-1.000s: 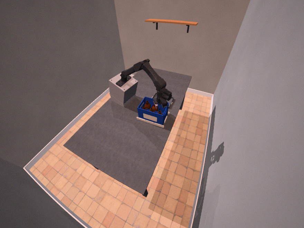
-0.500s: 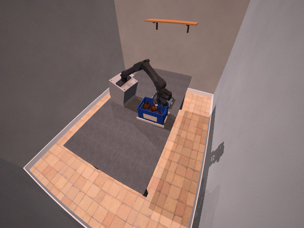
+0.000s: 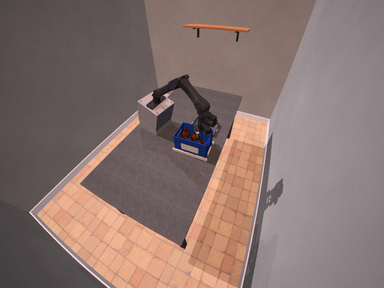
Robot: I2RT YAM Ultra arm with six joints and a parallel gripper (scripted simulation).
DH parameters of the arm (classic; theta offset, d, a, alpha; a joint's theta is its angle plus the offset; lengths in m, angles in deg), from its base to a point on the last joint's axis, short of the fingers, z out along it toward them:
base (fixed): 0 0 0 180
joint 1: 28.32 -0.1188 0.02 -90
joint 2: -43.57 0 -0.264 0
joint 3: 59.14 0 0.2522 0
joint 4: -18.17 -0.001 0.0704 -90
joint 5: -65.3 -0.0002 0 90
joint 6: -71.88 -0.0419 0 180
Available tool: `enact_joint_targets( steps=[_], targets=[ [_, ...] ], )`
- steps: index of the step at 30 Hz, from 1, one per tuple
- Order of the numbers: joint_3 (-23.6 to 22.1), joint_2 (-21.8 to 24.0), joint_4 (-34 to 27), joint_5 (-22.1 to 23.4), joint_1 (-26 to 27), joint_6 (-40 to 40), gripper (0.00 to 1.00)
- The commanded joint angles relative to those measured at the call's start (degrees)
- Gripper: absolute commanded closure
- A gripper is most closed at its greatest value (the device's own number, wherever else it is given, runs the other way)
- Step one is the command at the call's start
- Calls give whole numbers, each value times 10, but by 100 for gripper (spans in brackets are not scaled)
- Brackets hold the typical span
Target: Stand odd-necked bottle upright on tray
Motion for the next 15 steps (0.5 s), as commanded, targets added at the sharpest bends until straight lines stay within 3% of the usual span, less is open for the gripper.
enact_joint_targets(
  steps=[1,15],
  targets=[
    [18,27,-5,-1,0,0,39],
    [15,20,18,-1,-2,-2,39]
  ],
)
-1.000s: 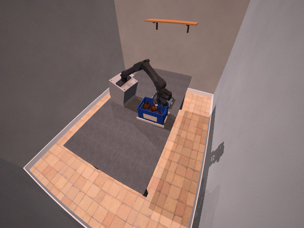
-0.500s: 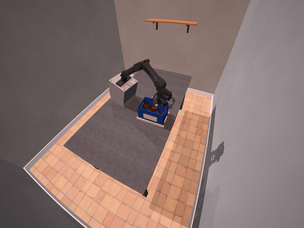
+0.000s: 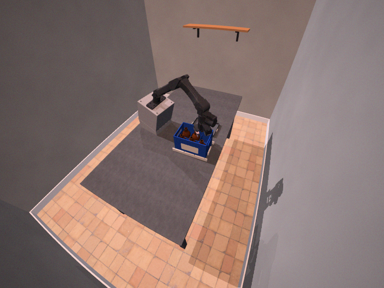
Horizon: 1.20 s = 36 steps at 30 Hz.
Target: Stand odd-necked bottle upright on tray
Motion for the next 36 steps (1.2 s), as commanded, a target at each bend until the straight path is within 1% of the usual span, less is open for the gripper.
enact_joint_targets(
  steps=[1,4,6,8,10,11,12,13,17,20,23,27,28,30,36],
  targets=[
    [15,12,17,-1,-2,-2,39],
    [10,-6,22,-2,-3,-2,39],
    [1,-9,25,-2,-3,-3,39],
    [-6,1,28,-2,-4,-3,39],
    [-6,1,28,-2,-4,-3,39],
    [10,8,32,-2,-4,-3,39],
    [10,-3,33,-2,-5,-3,39],
    [10,-14,35,-2,-5,-3,39],
    [-2,-22,43,-2,-6,-3,39],
    [-9,-8,47,-2,-7,-4,39],
    [-4,-30,52,-3,-7,-4,39],
    [-7,-33,55,-3,-5,-4,39],
    [-8,-14,56,-3,-4,-4,39],
    [2,-14,59,-3,-4,-4,39],
    [1,-35,63,-3,-5,-4,39]
  ],
)
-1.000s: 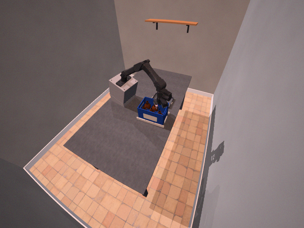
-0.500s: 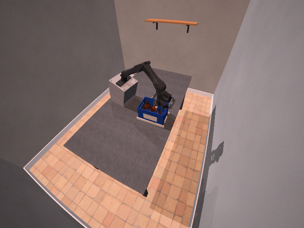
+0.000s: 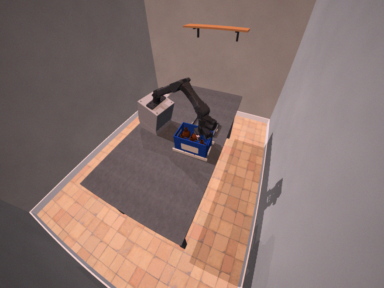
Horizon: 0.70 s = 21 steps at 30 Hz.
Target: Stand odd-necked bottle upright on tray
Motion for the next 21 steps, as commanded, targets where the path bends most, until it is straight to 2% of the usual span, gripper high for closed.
enact_joint_targets(
  steps=[1,6,21],
  targets=[
    [9,-3,15,-3,-4,-3,39],
    [8,11,16,-3,-4,-3,39],
    [8,10,17,-3,-4,-3,39]
  ],
)
